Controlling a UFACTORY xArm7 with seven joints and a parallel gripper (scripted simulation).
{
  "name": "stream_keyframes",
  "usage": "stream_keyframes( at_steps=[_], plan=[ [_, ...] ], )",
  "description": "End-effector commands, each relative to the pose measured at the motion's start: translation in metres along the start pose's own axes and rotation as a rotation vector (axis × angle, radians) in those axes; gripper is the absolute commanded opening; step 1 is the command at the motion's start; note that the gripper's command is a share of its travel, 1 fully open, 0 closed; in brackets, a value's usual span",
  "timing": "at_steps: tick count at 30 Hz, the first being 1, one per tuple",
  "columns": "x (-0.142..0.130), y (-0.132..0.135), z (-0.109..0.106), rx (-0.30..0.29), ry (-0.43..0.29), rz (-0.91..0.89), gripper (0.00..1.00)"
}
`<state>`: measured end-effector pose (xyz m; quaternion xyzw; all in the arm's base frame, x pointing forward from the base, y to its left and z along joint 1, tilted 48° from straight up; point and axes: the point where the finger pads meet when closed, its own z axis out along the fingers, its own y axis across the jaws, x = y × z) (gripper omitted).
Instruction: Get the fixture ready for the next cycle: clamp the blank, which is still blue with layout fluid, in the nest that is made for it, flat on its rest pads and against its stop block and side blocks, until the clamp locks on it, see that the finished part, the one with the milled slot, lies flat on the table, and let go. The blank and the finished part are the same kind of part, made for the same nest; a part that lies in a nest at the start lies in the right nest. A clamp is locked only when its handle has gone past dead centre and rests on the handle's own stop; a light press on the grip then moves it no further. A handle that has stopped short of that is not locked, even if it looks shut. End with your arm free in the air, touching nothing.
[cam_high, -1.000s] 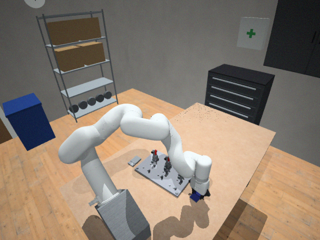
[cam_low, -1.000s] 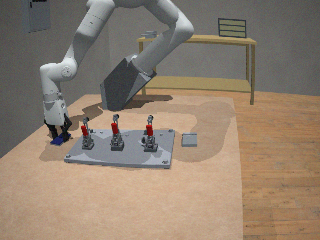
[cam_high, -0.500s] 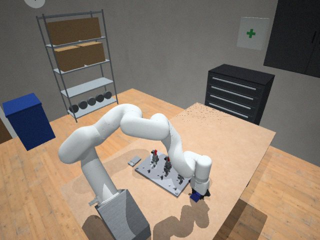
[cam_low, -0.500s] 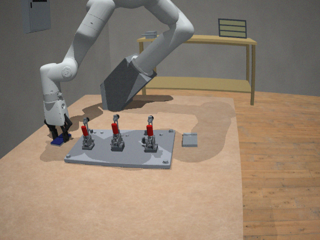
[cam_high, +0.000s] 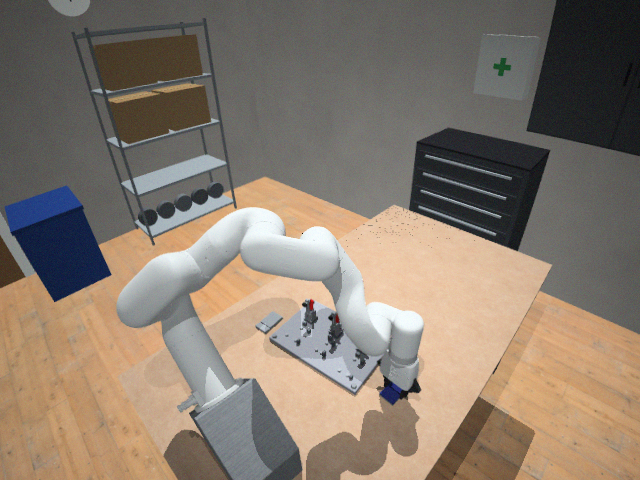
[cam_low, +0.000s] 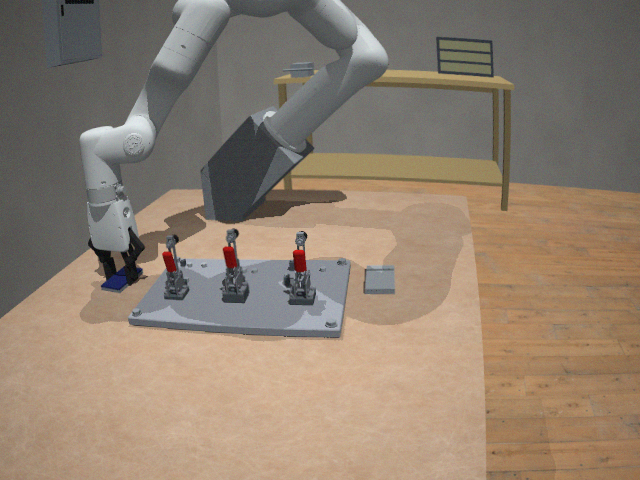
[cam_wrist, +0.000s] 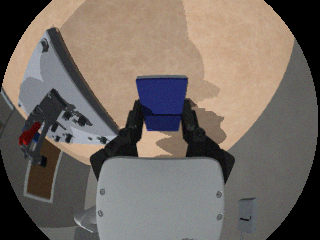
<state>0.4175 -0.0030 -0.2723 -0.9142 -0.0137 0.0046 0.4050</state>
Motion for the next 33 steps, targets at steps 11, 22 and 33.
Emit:
stream_keyframes(
  at_steps=[11, 22, 33],
  plan=[
    [0.001, 0.001, -0.007, -0.004, 0.003, 0.0, 0.0],
    [0.001, 0.001, -0.044, -0.004, 0.003, 0.0, 0.0],
    [0.001, 0.001, -0.089, -0.004, 0.003, 0.0, 0.0]
  ],
)
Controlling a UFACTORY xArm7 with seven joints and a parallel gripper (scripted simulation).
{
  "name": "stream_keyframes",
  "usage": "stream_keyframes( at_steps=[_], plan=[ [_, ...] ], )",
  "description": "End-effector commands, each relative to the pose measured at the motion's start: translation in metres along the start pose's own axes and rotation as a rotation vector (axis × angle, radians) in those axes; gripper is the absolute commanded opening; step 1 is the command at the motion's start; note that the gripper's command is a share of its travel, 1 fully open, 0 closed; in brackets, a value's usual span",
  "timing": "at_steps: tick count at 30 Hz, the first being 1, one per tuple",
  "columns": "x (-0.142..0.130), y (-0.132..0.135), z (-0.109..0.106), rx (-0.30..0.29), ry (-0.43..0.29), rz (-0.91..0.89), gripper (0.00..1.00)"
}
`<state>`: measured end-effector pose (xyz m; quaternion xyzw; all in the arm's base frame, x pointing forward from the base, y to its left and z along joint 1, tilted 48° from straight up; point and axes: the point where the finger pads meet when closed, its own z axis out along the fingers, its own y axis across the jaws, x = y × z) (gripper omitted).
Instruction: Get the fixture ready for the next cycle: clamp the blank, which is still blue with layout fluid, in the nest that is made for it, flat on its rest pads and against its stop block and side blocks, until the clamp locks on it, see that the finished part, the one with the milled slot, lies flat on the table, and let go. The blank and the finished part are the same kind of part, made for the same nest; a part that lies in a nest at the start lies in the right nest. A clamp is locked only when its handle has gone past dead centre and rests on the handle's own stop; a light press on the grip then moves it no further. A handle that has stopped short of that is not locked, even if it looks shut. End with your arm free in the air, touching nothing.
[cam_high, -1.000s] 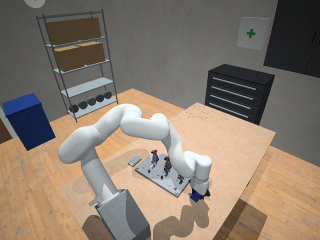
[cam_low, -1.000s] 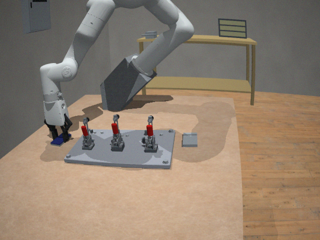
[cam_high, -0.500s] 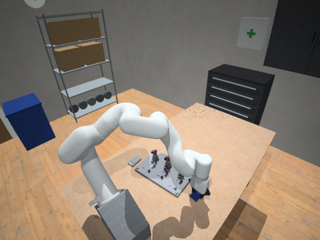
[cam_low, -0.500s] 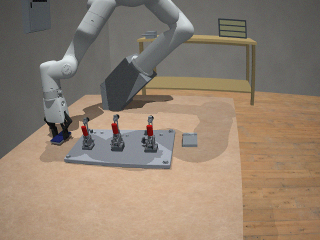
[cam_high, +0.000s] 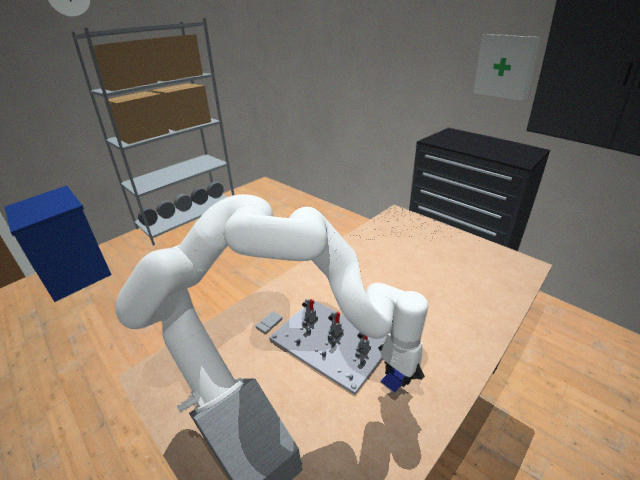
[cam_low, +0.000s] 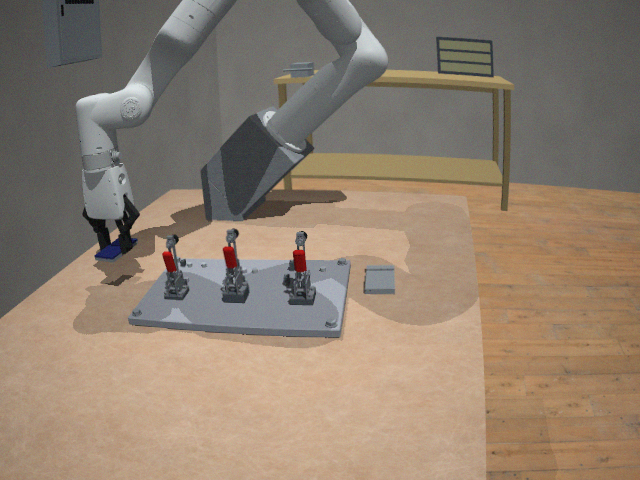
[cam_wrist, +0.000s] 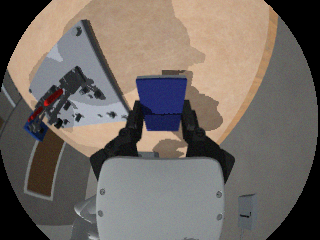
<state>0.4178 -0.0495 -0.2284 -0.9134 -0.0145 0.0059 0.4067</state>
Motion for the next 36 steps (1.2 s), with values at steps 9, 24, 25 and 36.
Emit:
stream_keyframes(
  at_steps=[9, 24, 25, 36],
  plan=[
    [0.002, 0.002, -0.049, -0.007, 0.007, 0.0, 0.0],
    [0.002, 0.002, -0.058, -0.007, 0.007, 0.0, 0.0],
    [0.002, 0.002, -0.058, -0.007, 0.007, 0.0, 0.0],
    [0.002, 0.002, -0.058, -0.008, 0.006, -0.14, 0.0]
  ],
)
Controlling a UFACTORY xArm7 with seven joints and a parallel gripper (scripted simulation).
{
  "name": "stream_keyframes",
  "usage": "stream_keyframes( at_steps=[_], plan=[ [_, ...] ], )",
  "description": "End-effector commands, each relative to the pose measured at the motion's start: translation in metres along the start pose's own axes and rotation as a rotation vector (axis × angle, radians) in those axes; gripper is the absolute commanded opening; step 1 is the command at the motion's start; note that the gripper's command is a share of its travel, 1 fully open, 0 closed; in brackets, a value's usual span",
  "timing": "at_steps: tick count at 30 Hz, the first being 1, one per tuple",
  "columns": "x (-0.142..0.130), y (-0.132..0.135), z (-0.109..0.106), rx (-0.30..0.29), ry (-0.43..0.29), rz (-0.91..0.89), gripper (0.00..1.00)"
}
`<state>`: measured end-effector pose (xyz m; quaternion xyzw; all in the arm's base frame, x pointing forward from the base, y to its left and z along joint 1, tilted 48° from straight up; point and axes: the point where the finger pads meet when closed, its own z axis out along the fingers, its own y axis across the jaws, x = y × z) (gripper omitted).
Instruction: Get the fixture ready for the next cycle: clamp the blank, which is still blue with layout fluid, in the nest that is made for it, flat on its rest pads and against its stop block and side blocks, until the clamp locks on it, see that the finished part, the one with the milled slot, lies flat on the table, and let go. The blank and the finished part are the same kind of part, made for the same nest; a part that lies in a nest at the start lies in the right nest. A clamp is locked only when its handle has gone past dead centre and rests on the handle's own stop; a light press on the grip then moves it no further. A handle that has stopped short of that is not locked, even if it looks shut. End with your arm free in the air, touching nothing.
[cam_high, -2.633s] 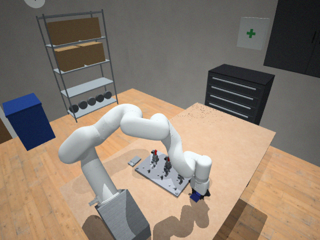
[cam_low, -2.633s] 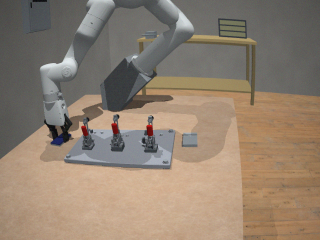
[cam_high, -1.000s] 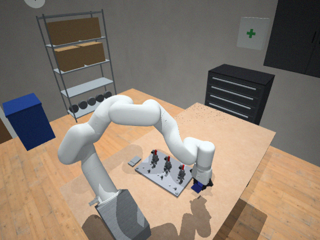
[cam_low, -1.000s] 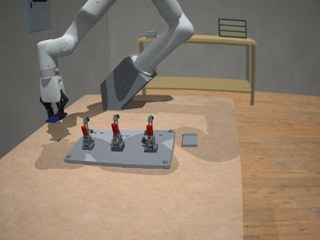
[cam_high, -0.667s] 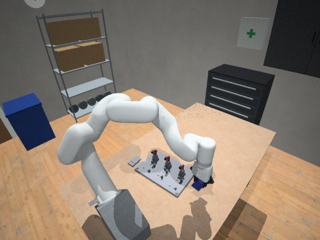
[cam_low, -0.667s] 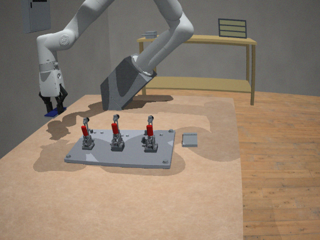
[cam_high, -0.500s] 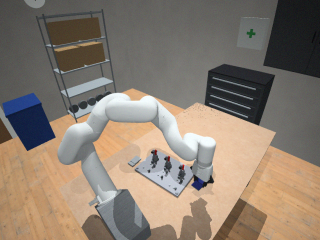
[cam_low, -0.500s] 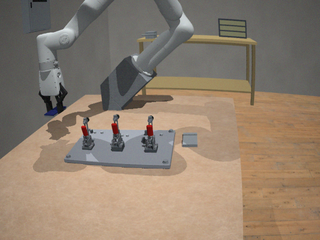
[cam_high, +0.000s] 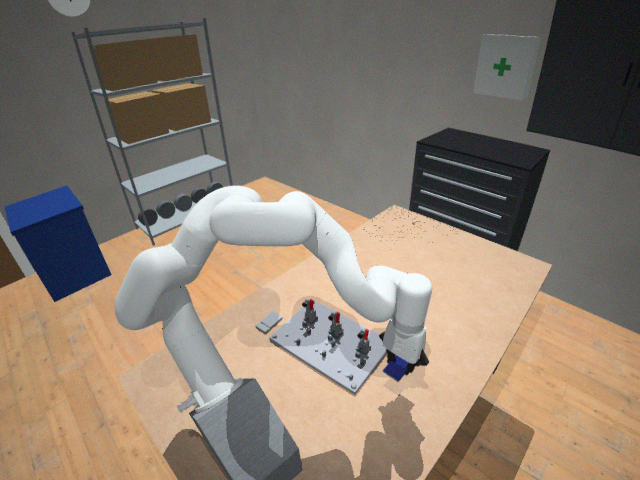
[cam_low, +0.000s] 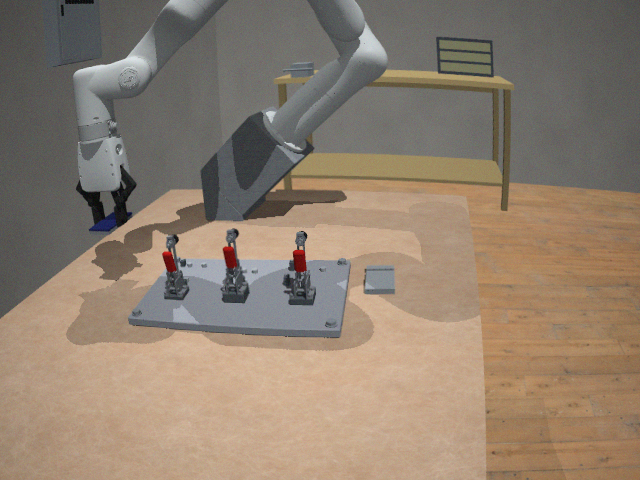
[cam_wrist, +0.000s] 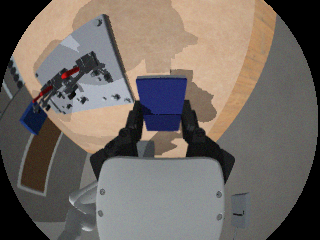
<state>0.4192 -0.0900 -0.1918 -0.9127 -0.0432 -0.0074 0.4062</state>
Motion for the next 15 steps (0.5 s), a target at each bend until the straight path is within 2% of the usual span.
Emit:
stream_keyframes(
  at_steps=[1, 15],
  plan=[
    [0.0014, 0.0024, -0.0036, -0.007, 0.005, -0.088, 0.0],
    [-0.0004, 0.0026, -0.0015, -0.007, 0.005, -0.093, 0.0]
  ],
)
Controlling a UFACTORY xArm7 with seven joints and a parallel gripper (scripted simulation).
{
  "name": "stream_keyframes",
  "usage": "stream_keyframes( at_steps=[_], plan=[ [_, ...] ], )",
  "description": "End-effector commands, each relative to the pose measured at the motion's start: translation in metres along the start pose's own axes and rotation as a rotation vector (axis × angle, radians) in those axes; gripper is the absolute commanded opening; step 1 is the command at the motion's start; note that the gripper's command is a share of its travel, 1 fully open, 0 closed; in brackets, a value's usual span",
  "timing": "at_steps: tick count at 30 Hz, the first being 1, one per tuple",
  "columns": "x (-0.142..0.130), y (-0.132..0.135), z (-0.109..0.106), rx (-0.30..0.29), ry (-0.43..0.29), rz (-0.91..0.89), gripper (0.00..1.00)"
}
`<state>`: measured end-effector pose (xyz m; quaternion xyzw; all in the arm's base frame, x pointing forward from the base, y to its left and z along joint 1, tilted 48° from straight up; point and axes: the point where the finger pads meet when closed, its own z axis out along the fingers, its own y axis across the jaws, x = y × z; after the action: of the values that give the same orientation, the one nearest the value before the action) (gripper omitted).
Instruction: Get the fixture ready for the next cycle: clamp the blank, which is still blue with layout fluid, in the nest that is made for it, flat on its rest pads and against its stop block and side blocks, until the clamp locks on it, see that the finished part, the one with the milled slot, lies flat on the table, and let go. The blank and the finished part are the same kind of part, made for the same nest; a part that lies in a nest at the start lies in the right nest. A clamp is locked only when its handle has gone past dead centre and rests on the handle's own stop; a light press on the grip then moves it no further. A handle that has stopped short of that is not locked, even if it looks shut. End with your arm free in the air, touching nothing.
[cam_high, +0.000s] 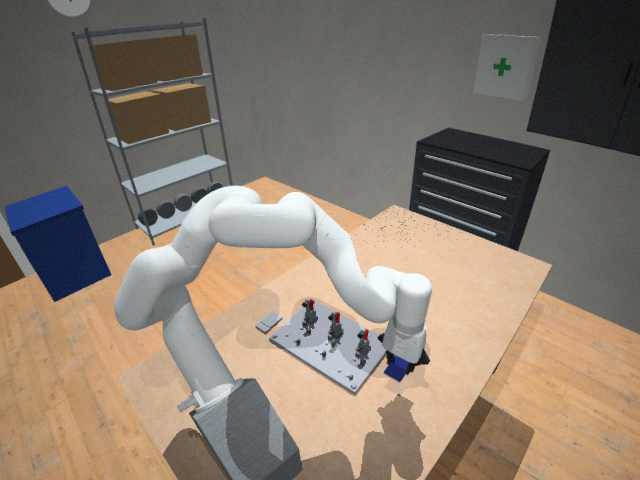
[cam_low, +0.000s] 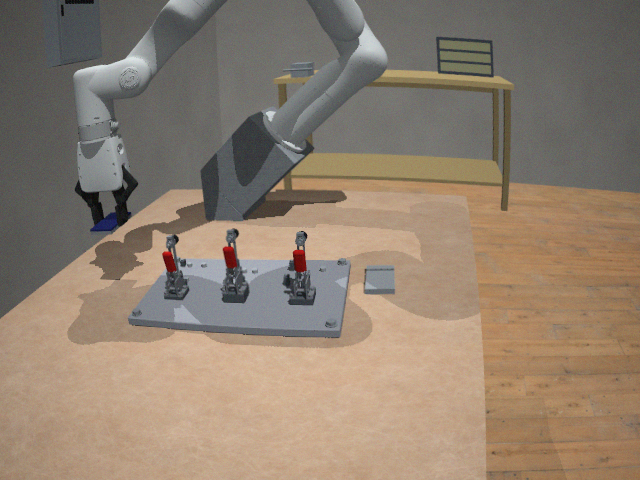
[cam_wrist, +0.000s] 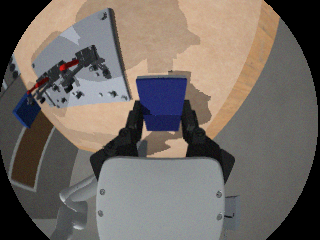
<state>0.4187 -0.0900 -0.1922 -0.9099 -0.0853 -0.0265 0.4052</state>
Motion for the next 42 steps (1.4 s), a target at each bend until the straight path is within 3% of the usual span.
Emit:
stream_keyframes(
  at_steps=[1, 23, 42],
  plan=[
    [-0.001, 0.002, -0.001, -0.006, 0.004, -0.001, 0.0],
    [-0.018, 0.002, 0.019, -0.006, 0.004, -0.001, 0.0],
    [-0.023, 0.002, 0.024, -0.006, 0.004, -0.001, 0.0]
  ],
)
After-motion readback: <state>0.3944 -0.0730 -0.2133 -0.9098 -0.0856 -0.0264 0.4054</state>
